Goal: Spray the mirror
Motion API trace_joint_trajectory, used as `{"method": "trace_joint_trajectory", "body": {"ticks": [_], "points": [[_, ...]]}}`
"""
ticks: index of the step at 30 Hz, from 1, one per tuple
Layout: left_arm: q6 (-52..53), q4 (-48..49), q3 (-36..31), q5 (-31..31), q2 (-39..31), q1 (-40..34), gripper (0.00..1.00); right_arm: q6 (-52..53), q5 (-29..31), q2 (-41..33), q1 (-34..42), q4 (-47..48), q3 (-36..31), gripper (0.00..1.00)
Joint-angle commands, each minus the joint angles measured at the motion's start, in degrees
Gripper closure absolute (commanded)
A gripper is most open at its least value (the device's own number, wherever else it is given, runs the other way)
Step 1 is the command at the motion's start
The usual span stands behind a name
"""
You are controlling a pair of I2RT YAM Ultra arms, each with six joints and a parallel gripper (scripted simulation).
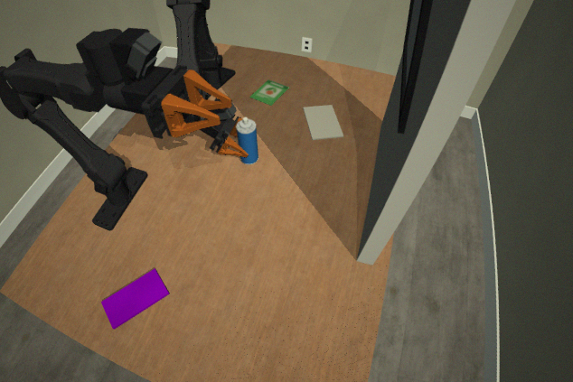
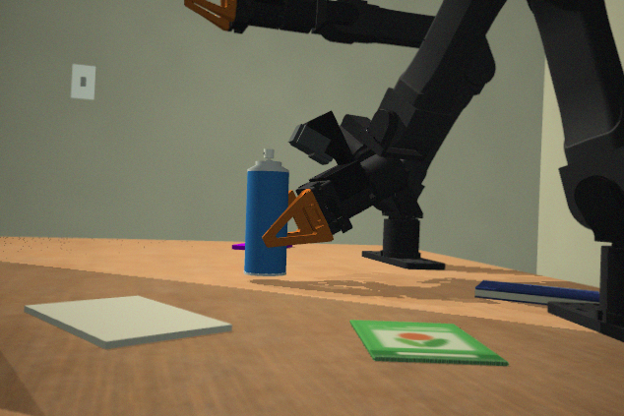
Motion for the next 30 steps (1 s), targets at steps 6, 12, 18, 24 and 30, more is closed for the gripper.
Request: {"method": "trace_joint_trajectory", "body": {"ticks": [6,12,18,24,30], "points": [[0.3,3.2,-0.4,-1.8,-0.3,0.2,1.0,-0.2,0.0,0.1,-0.7,0.9,2.4,0.63],[0.4,4.3,-1.0,-1.8,1.2,-0.1,1.0,-0.2,0.0,0.1,-0.7,0.9,2.4,0.63],[0.4,5.4,-1.3,-1.8,2.0,0.0,1.0,-0.2,0.0,0.1,-0.7,0.9,2.4,0.63],[0.5,5.3,-0.6,-2.1,-0.1,0.1,0.36,-0.2,0.0,0.1,-0.7,0.9,2.4,0.63],[0.5,4.5,-0.6,-2.1,-0.1,0.1,0.36,-0.2,0.0,0.1,-0.7,0.9,2.4,0.63]]}}
